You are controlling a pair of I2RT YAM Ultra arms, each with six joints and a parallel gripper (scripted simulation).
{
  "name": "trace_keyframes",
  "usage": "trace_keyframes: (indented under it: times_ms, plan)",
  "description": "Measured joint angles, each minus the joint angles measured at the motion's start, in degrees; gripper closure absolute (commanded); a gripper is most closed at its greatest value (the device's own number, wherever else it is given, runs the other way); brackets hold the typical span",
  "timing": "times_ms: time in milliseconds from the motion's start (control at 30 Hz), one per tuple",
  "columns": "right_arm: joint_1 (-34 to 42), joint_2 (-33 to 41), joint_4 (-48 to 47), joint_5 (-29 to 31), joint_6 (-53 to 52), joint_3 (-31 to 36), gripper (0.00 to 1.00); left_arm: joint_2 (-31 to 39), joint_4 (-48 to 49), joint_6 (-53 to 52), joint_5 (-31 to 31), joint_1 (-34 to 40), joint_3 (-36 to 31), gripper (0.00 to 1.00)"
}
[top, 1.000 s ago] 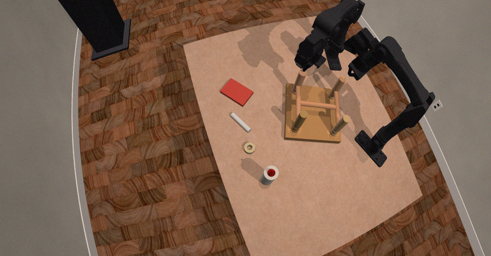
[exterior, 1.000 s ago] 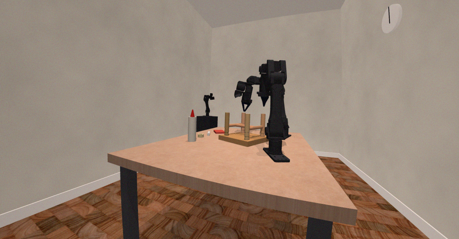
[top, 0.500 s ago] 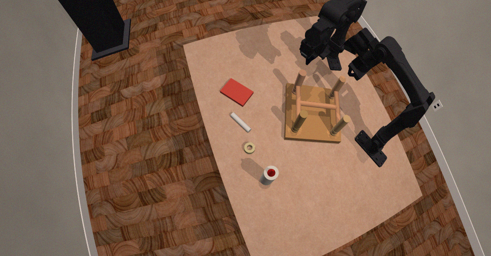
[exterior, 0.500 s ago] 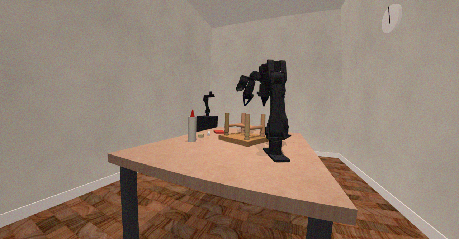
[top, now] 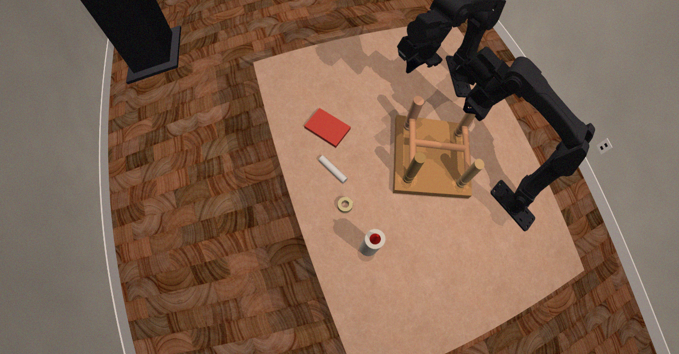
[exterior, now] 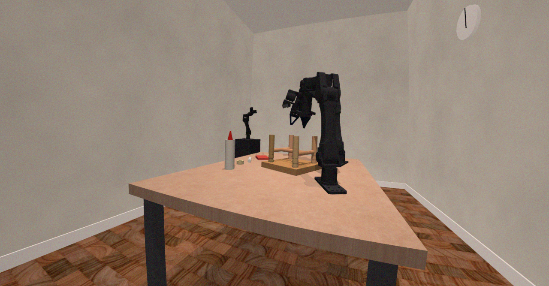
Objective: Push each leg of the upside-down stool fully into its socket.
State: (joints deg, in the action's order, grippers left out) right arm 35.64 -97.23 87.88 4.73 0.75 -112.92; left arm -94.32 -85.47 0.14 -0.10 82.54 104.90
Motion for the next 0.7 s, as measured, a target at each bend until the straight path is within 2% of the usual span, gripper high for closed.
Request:
trace_keyframes:
  times_ms: [100,367,600,700]
  plan:
    - [-2.56,-0.46,-0.74,1.11,0.52,-0.96,1.00,-1.20,2.19,0.00,-0.07,-5.51,0.57,1.00]
    - [0.98,-1.77,-0.20,-1.51,0.28,-1.05,1.00,-3.63,6.47,-0.04,-0.22,-14.43,1.77,1.00]
    - [6.60,-4.20,0.90,-4.11,-0.35,0.28,1.00,-5.97,10.29,-0.02,-0.11,-25.24,2.93,1.00]
    - [7.56,-3.96,1.07,-4.70,-0.50,0.35,1.00,-6.64,11.10,-0.02,-0.09,-27.28,3.37,1.00]
